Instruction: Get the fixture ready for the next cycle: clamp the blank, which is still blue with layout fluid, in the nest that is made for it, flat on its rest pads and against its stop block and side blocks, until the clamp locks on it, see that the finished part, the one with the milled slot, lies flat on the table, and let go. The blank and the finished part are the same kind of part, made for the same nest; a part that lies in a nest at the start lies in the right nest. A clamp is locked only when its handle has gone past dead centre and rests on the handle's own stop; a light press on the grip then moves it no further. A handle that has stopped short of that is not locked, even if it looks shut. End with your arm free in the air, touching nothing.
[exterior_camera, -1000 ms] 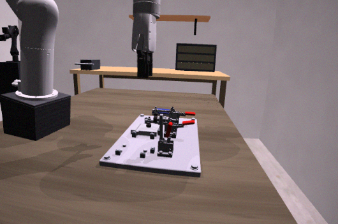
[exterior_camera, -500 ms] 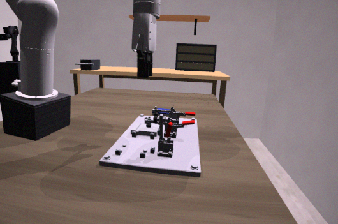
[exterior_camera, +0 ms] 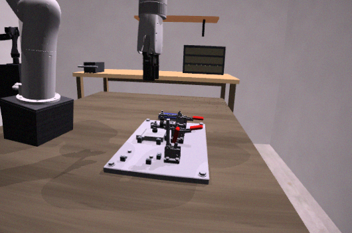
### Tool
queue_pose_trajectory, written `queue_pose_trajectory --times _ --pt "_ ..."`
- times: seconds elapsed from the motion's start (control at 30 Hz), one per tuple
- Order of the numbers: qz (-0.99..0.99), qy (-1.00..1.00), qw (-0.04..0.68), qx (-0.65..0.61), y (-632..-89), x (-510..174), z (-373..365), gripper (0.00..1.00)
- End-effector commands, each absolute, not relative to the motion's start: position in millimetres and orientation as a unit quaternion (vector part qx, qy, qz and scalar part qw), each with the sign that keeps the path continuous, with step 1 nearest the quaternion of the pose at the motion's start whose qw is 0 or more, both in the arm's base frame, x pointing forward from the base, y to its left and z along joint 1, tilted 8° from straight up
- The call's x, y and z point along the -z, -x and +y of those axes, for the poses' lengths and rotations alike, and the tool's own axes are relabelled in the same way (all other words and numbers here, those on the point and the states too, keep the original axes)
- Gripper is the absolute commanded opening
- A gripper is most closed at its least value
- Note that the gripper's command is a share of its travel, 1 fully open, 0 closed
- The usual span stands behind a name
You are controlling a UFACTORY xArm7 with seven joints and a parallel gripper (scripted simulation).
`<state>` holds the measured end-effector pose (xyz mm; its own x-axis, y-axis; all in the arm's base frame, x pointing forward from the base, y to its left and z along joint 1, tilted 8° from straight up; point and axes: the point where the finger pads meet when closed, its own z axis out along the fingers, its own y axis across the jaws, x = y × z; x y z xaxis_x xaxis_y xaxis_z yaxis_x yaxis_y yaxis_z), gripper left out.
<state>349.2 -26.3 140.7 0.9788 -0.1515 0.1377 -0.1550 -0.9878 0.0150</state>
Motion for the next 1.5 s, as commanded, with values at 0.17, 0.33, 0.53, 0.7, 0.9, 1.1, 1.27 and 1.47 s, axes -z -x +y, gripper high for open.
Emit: queue_pose_trajectory --times 0.17,0.33,0.53,0.7,0.9,1.1,1.27,1.47 --pt "-0.077 -0.995 0.013 -0.070 -350.7 -137.8 -26.4 0.47" --pt "-0.077 -0.995 0.013 -0.070 -355.1 -106.3 -27.6 0.47" --pt "-0.077 -0.995 0.013 -0.070 -358.3 -82.5 -28.4 0.47" --pt "-0.077 -0.995 0.013 -0.070 -359.2 -82.5 -28.6 0.47" --pt "-0.077 -0.995 0.013 -0.070 -391.3 -87.1 -33.5 0.47" --pt "-0.077 -0.995 0.013 -0.070 -454.9 -96.2 -43.4 0.47" --pt "-0.077 -0.995 0.013 -0.070 -477.6 -99.5 -46.9 0.47" --pt "-0.077 -0.995 0.013 -0.070 -487.8 -100.9 -48.5 0.47"
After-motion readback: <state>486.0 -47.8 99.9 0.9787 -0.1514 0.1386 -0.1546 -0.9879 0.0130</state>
